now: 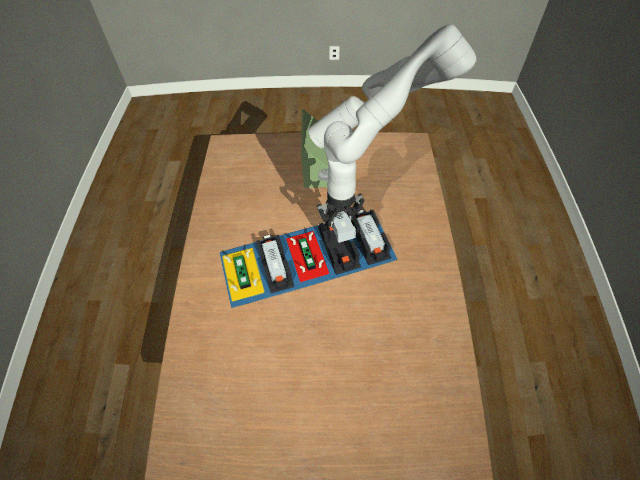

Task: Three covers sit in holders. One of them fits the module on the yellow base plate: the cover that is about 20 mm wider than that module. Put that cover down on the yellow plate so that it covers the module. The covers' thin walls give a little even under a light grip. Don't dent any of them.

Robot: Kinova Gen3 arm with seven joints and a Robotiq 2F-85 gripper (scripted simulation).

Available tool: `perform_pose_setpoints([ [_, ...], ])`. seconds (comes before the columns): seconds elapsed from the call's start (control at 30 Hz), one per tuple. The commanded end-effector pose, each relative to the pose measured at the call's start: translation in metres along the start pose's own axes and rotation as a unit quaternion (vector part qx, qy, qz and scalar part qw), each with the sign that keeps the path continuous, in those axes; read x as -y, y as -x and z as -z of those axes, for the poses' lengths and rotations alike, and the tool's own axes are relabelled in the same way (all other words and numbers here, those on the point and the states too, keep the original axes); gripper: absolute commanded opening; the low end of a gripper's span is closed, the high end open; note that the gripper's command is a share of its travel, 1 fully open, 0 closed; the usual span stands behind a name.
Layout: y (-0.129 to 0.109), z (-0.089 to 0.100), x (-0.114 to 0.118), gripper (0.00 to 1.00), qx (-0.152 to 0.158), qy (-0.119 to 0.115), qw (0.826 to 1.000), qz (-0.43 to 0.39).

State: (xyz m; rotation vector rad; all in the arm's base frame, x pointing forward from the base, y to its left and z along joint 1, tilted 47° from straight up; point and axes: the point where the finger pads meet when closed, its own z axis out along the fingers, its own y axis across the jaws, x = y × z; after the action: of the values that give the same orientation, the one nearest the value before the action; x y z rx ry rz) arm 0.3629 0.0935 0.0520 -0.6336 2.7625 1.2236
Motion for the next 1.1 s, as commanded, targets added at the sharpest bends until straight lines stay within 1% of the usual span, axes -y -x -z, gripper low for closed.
perform_pose_setpoints([
  [0.0, 0.0, 0.001, 0.0, 0.0, 0.001, -0.001, 1.0, 0.0],
  [0.93, 0.0, 0.001, 0.0, 0.0, 0.001, -0.001, 1.0, 0.0],
  [1.07, 0.0, -0.003, 0.024, 0.0, 0.001, -0.001, 1.0, 0.0],
])
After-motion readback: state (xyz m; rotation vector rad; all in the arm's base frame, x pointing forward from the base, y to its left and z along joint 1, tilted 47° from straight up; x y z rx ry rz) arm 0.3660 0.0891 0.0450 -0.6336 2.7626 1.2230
